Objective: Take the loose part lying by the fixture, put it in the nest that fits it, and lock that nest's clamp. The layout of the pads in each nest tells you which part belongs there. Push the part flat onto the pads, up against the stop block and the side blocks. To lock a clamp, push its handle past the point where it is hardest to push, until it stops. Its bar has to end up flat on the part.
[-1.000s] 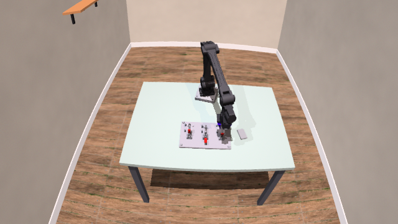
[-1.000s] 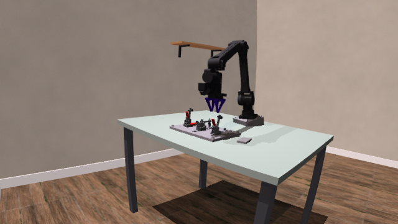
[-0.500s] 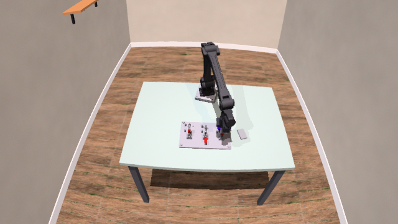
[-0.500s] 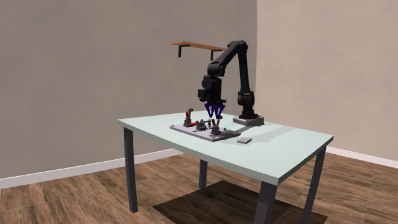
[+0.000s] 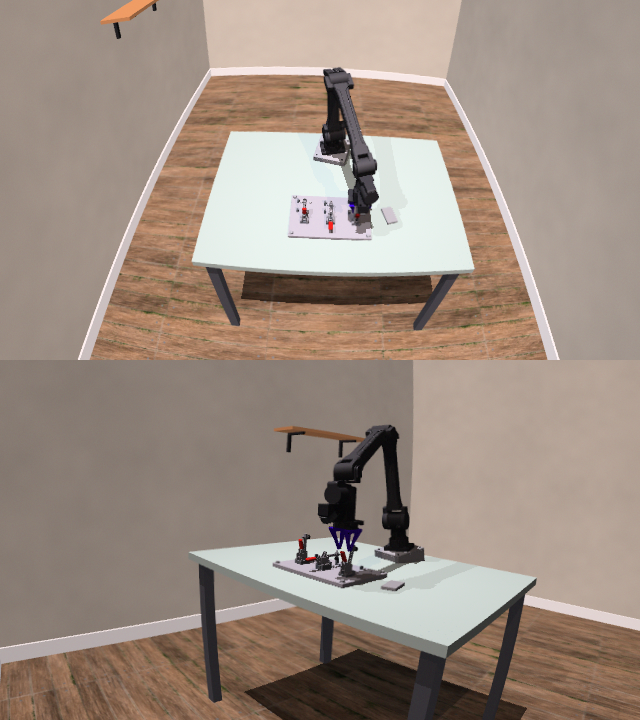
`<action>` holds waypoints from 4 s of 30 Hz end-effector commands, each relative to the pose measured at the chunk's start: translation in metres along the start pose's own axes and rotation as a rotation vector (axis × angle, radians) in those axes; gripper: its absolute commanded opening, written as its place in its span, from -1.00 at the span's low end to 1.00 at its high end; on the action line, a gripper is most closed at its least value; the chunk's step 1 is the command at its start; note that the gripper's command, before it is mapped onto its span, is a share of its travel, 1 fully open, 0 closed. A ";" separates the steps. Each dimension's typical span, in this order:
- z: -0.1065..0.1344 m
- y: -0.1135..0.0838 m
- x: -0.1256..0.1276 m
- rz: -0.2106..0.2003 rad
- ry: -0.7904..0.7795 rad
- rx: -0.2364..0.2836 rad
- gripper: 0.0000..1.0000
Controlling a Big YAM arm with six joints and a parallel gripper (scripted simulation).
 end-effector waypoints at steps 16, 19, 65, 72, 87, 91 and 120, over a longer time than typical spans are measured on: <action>-0.004 0.006 -0.005 -0.002 0.005 -0.001 -0.11; -0.002 0.010 -0.005 -0.001 0.004 0.005 -0.11; -0.005 0.038 -0.006 -0.003 0.005 -0.015 -0.11; -0.005 0.038 -0.006 -0.003 0.006 -0.015 -1.00; -0.004 0.038 -0.006 -0.002 0.009 -0.011 -1.00; -0.004 0.038 -0.006 -0.002 0.009 -0.011 -1.00; 0.012 0.029 0.003 -0.004 0.003 -0.011 -1.00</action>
Point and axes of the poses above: the point where the finger pads meet when closed, its own y axis out along the fingers, its own x axis across the jaws, z = x × y, the point moved 8 cm from there along -y, back along the fingers, and after that the axes turned 10 degrees about -y, right-handed, at the moved point
